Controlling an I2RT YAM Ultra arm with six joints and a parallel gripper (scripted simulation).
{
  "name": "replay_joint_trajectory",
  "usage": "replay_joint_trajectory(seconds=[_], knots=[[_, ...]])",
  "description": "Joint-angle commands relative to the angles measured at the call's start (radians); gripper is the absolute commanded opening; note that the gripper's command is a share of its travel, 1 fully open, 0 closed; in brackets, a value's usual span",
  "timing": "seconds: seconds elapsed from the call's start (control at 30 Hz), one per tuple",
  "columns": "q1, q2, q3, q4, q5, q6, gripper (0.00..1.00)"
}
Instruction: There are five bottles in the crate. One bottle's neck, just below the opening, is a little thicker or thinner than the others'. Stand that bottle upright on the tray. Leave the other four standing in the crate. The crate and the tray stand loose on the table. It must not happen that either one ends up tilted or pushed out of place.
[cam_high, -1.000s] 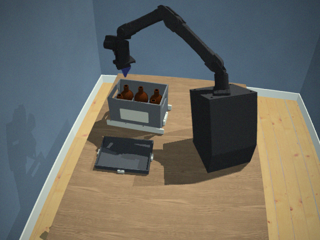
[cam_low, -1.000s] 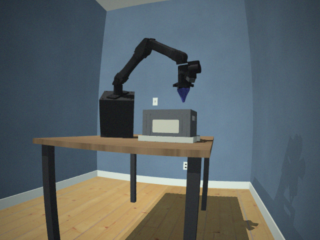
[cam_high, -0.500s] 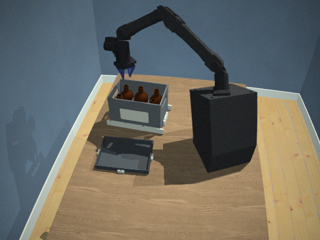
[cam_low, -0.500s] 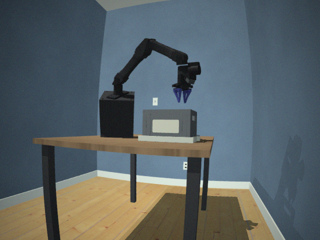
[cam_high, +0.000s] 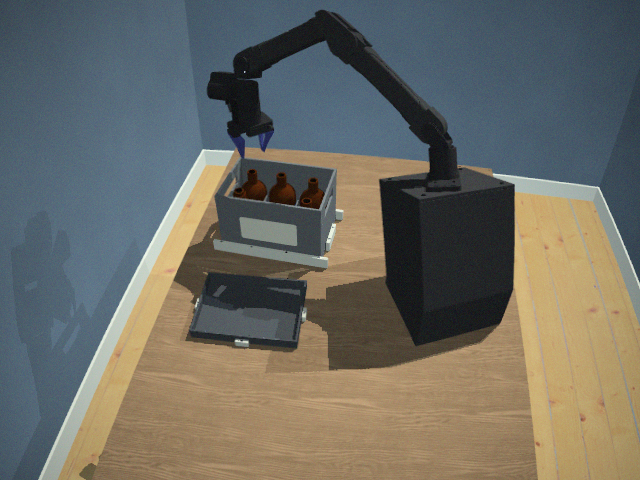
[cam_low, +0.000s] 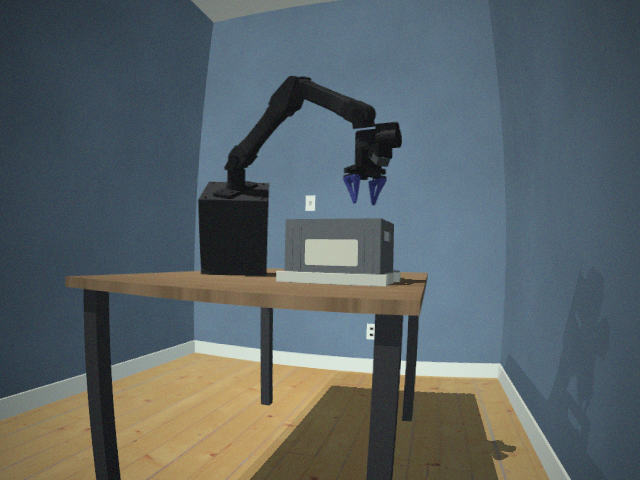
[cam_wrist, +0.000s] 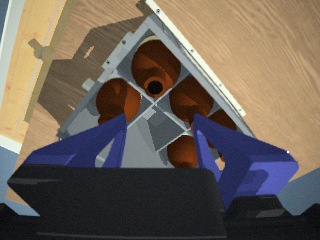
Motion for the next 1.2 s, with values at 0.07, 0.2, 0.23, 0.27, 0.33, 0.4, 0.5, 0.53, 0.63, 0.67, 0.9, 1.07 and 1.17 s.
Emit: replay_joint_trajectory(seconds=[0.07,0.2,0.23,0.27,0.33,0.4,0.5,0.53,0.63,0.67,0.9,1.07,1.17], knots=[[0.021,-0.034,0.033,-0.012,0.01,-0.003,0.61],[0.021,-0.034,0.033,-0.012,0.01,-0.003,0.61],[0.021,-0.034,0.033,-0.012,0.01,-0.003,0.61],[0.021,-0.034,0.033,-0.012,0.01,-0.003,0.61],[0.021,-0.034,0.033,-0.012,0.01,-0.003,0.61],[0.021,-0.034,0.033,-0.012,0.01,-0.003,0.61],[0.021,-0.034,0.033,-0.012,0.01,-0.003,0.61],[0.021,-0.034,0.033,-0.012,0.01,-0.003,0.61],[0.021,-0.034,0.033,-0.011,0.01,-0.003,0.61],[0.021,-0.034,0.033,-0.01,0.01,-0.003,0.61],[0.02,-0.027,0.032,0.008,0.009,-0.005,0.61],[0.019,0.003,0.03,0.024,0.009,-0.01,0.61],[0.017,0.001,0.028,0.031,0.007,-0.011,0.61]])
